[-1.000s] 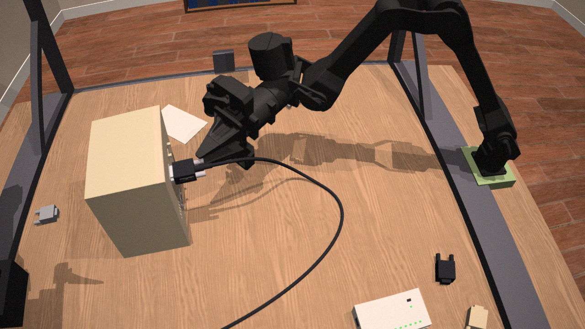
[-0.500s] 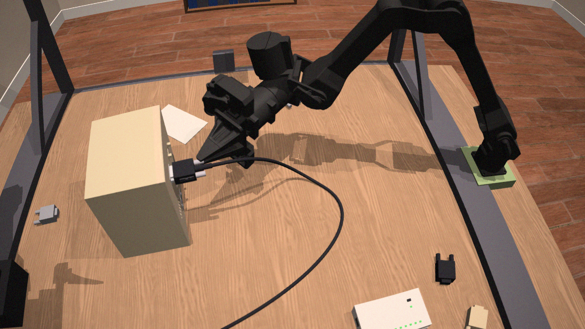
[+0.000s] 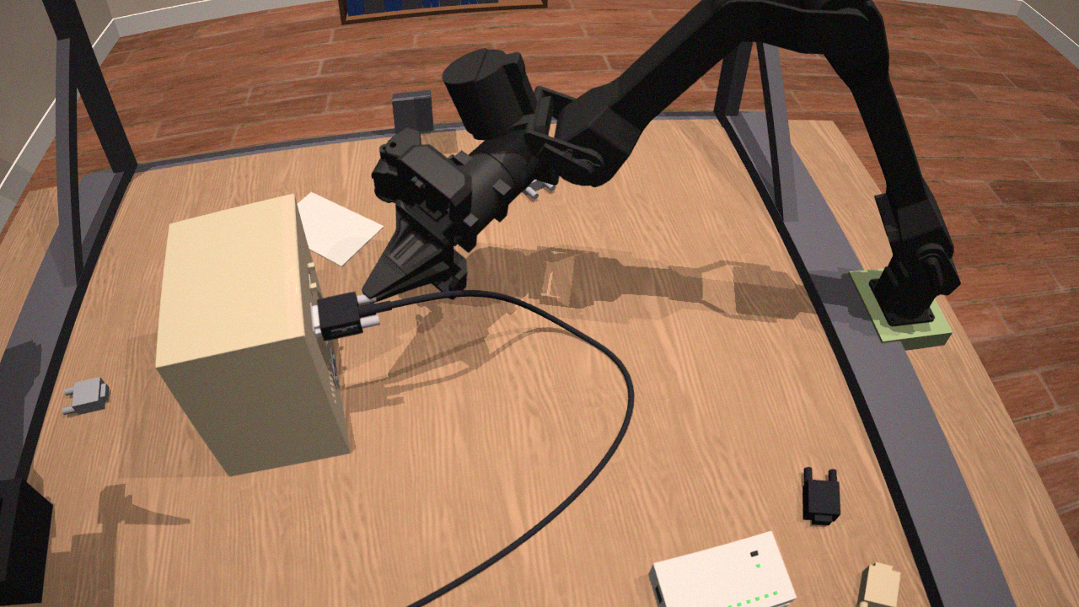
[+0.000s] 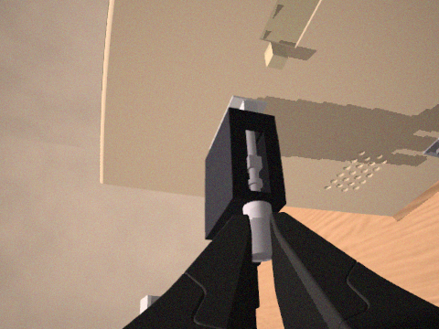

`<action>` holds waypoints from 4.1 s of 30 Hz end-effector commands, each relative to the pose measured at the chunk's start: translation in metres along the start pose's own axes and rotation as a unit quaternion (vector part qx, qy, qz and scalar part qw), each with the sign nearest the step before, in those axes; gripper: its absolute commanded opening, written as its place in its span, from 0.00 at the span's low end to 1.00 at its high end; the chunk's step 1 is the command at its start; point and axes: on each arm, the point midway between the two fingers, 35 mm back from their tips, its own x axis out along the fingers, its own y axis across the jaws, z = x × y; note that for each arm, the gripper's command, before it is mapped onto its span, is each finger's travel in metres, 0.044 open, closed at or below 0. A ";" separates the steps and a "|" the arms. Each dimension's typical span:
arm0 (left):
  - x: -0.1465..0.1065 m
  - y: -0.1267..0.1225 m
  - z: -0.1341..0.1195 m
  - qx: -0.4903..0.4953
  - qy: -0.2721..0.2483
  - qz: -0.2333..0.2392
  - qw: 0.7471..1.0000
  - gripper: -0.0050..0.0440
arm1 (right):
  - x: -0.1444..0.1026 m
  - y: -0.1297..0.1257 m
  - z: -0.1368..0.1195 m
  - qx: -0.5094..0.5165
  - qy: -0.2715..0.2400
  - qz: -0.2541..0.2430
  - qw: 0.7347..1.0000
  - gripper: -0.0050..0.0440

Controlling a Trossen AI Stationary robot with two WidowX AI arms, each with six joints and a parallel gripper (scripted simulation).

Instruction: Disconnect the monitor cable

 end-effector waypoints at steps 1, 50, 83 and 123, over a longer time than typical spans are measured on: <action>-0.001 0.012 0.004 -0.025 -0.004 -0.004 1.000 0.10 | 0.000 0.001 0.003 -0.003 -0.001 0.001 1.000 1.00; -0.001 0.021 0.003 -0.185 -0.005 -0.117 0.976 0.30 | 0.000 0.001 0.003 -0.003 -0.001 0.001 1.000 1.00; 0.003 0.010 0.006 -0.041 -0.018 -0.022 0.999 1.00 | 0.000 0.001 0.003 -0.003 -0.001 0.001 1.000 1.00; -0.001 0.008 0.004 0.054 -0.003 0.051 0.997 0.10 | 0.000 0.001 0.003 -0.003 -0.001 0.001 1.000 1.00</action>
